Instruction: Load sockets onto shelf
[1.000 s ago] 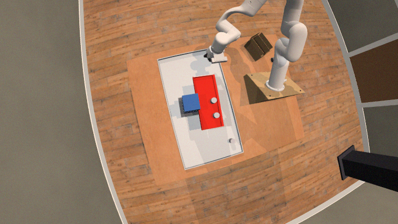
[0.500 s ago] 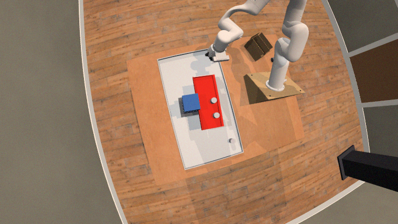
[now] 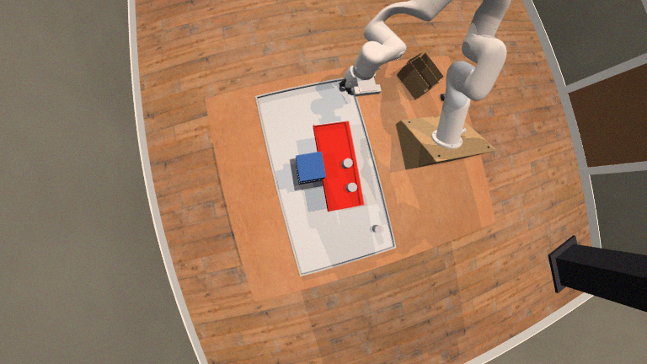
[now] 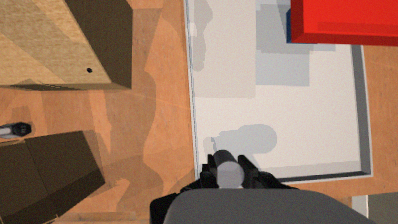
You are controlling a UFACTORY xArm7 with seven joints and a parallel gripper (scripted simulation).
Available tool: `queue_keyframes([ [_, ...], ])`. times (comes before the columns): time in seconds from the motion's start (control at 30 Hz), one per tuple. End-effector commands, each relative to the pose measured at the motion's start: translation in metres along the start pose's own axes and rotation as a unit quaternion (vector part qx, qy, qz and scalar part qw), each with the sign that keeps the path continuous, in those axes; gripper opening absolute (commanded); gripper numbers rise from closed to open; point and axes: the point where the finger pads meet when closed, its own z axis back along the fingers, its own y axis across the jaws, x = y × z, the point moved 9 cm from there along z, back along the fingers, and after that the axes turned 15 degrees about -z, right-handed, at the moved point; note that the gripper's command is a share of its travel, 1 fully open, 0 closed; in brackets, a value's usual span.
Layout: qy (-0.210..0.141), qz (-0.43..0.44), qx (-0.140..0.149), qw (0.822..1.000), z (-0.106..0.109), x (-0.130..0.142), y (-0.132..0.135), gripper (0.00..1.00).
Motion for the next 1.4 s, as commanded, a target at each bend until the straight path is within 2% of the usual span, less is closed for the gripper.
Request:
queue_keyframes([
  [0.0,0.000,0.000,0.002,1.000,0.019,0.002,-0.006,0.00],
  [0.03,0.000,0.000,0.002,1.000,0.019,0.002,-0.006,0.00],
  [0.53,0.000,0.000,0.002,1.000,0.089,0.009,-0.031,0.00],
  [0.6,0.000,0.000,0.002,1.000,0.089,0.009,-0.031,0.00],
  [1.0,0.000,0.000,0.002,1.000,0.122,0.012,-0.042,0.00],
  [1.37,0.000,0.000,0.002,1.000,0.129,0.012,-0.045,0.00],
])
